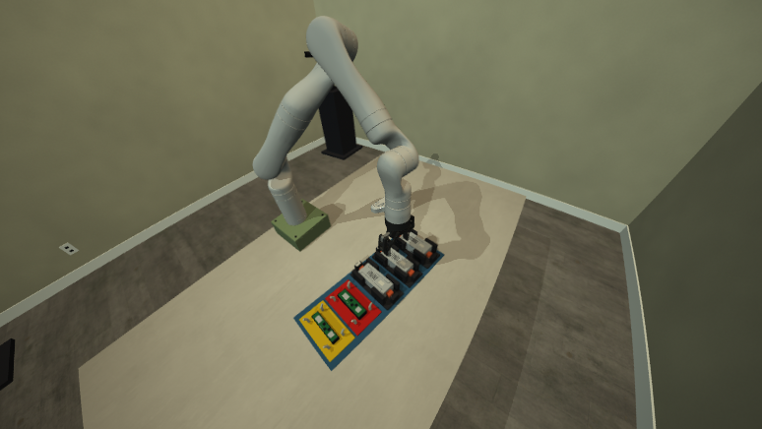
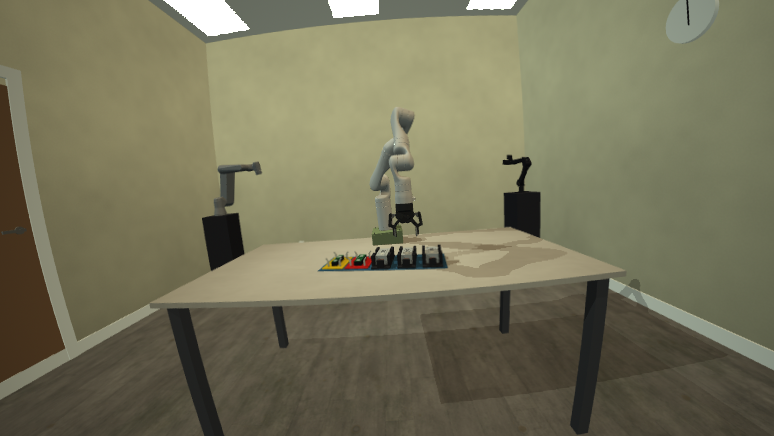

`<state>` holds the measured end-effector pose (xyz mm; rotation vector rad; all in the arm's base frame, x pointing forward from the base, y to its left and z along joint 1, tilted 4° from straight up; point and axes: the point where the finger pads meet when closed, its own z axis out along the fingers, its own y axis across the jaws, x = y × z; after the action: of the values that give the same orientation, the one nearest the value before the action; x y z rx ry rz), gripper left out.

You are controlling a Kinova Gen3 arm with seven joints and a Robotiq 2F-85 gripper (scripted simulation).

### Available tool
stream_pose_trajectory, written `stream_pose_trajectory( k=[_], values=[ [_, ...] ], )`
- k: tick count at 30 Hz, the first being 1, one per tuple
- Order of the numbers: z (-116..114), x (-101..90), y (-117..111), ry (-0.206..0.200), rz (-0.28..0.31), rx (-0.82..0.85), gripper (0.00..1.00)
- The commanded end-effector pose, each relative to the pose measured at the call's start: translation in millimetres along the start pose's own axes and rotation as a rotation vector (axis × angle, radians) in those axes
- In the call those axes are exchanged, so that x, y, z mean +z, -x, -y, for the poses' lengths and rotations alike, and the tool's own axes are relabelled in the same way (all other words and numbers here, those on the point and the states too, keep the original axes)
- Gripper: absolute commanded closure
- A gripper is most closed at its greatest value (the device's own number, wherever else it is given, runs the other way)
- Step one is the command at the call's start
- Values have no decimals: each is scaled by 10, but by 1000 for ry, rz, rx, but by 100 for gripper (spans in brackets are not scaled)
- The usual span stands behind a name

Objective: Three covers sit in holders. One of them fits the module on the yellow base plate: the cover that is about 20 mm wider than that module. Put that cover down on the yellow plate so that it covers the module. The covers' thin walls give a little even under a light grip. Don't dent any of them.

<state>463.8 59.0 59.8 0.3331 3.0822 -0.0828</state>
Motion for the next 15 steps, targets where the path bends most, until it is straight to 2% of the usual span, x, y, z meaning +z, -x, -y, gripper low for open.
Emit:
stream_pose_trajectory(
  k=[1, 8, 15],
  values=[
    [-2, 38, 4, 1, 1, 0, 0],
    [-2, 178, 4, 1, 1, 0, 0],
    [-2, 178, 4, 1, 1, 0, 0]
  ],
)
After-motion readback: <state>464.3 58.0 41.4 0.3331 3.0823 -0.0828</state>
